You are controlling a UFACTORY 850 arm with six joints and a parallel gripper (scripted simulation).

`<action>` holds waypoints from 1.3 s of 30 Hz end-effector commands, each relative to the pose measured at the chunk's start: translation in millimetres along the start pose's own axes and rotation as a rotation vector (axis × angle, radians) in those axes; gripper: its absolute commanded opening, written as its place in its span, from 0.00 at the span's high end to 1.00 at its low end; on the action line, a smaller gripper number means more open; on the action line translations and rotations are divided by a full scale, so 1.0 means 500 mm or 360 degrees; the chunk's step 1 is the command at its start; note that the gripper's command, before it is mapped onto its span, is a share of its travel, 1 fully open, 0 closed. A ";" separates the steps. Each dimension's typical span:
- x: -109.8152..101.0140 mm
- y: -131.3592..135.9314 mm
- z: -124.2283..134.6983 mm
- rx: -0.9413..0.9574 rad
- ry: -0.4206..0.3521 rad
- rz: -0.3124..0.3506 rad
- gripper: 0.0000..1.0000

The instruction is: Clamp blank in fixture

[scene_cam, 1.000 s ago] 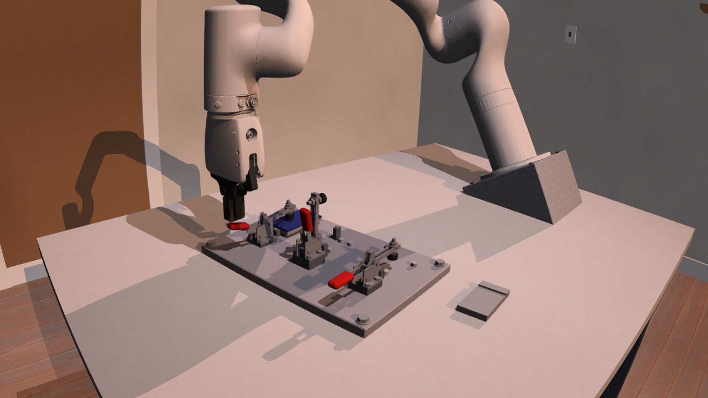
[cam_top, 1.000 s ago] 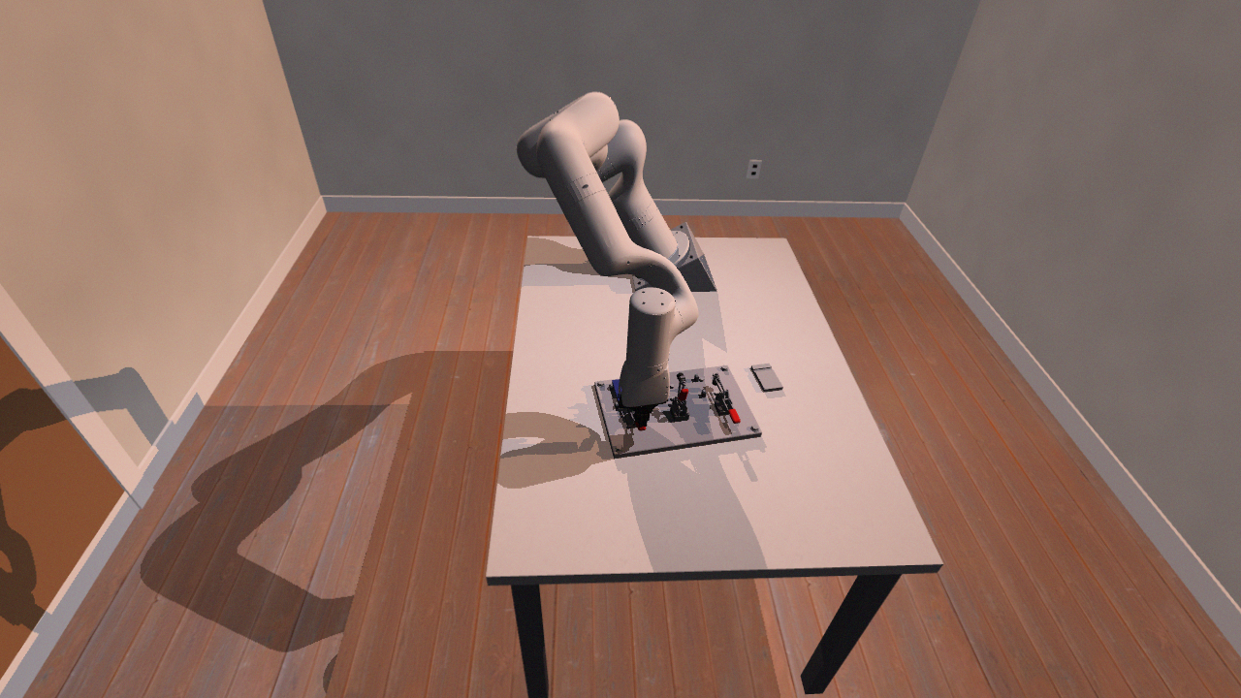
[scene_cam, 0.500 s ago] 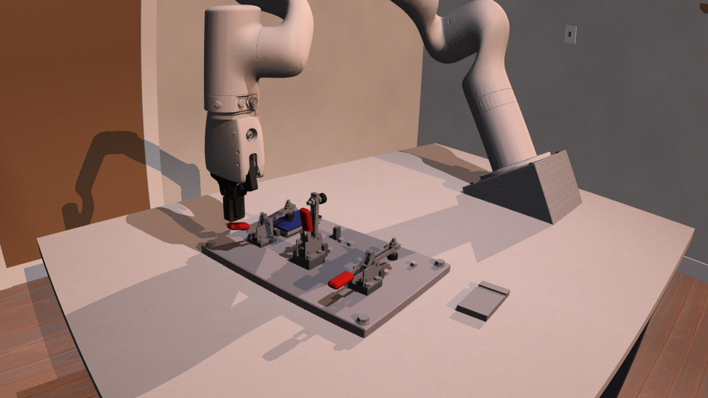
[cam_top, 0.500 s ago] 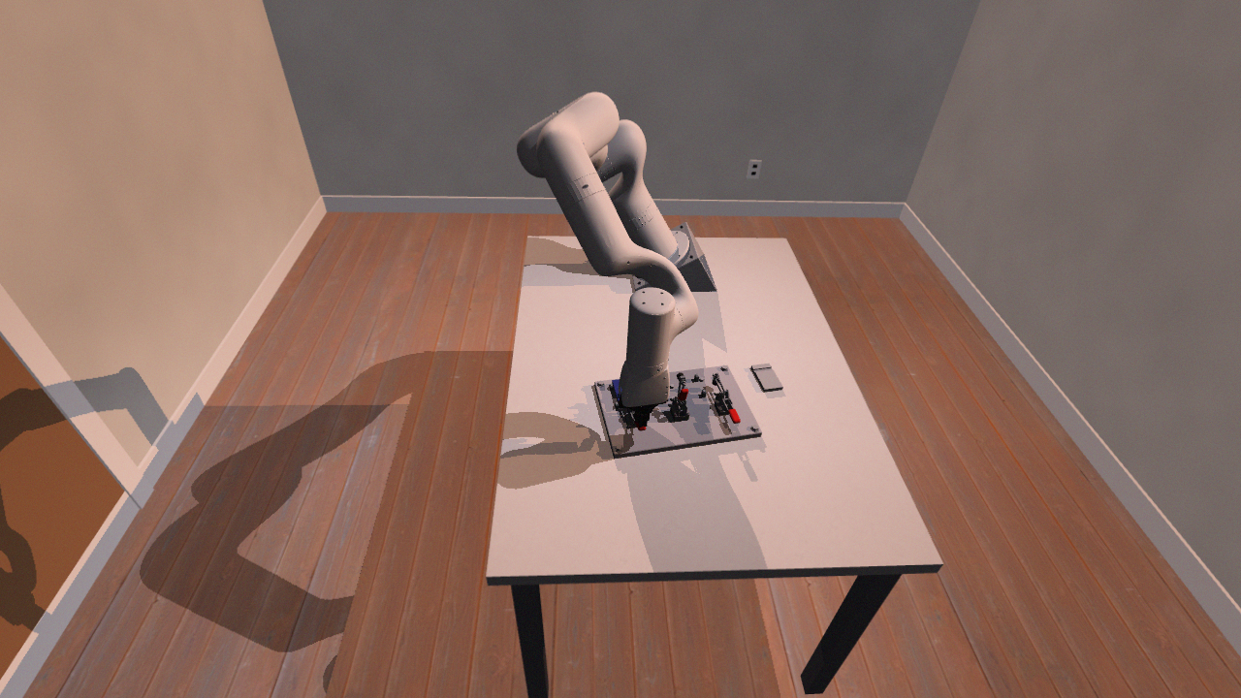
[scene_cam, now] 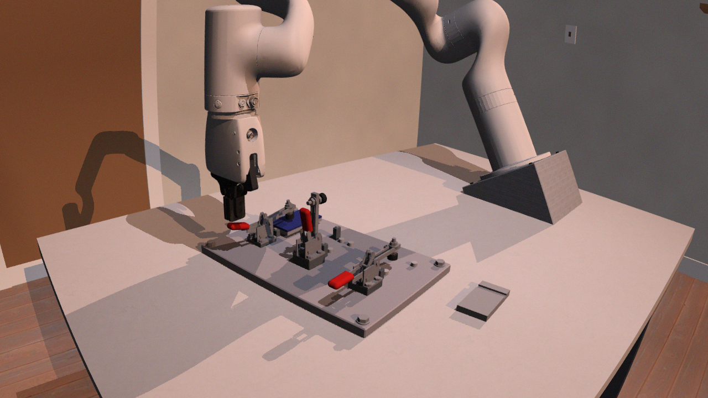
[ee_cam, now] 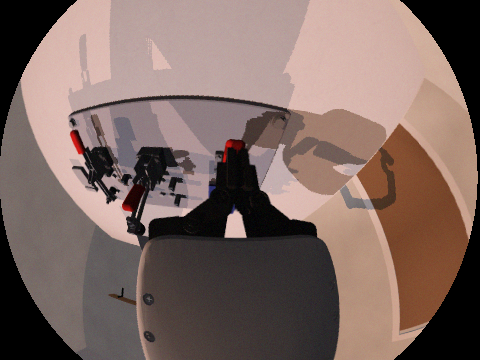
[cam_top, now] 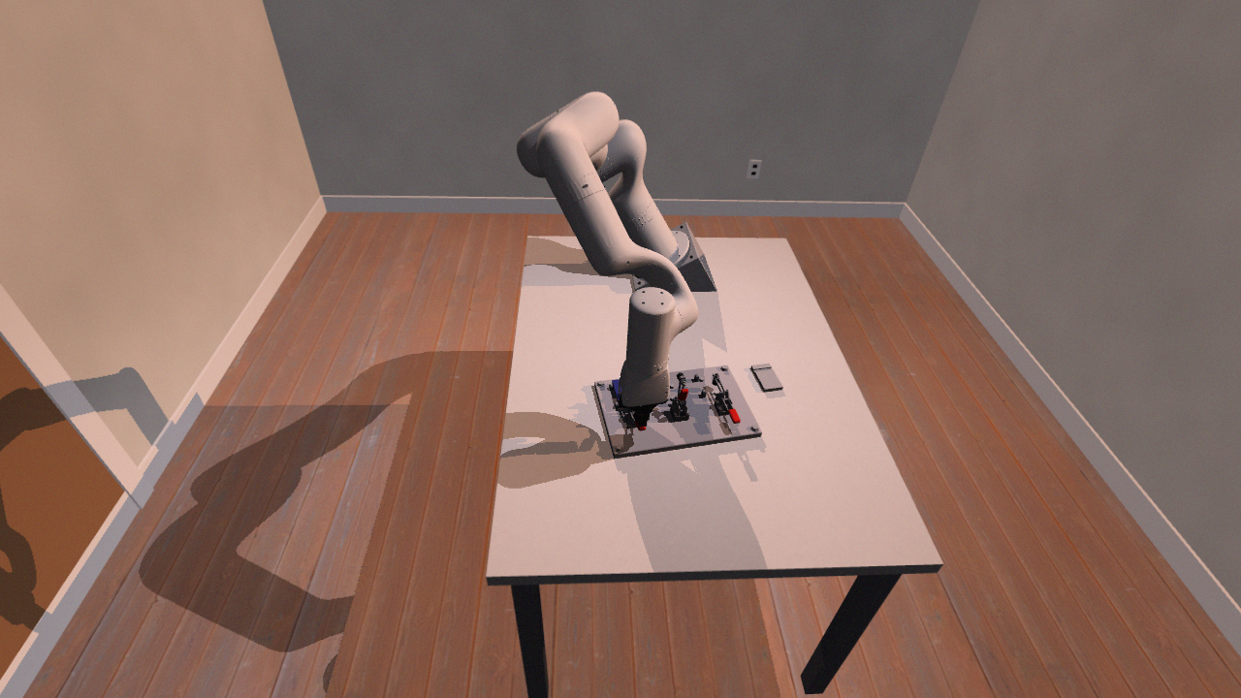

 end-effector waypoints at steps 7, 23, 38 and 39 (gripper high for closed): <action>-0.002 0.000 0.001 0.0001 0.0003 0.0001 1.00; -0.017 0.000 0.001 0.0001 0.0003 0.0001 1.00; -0.020 0.000 0.001 0.0001 0.0003 0.0001 1.00; -0.019 0.000 0.001 0.0001 0.0003 0.0001 1.00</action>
Point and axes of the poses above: the point where the finger pads meet when closed, its own x axis out along the fingers, its own y axis across the jaws, z = x × y, the point moved 3 cm from there along -x, back along the fingers, and after that the axes turned 14 degrees about -x, right-handed, at the moved point
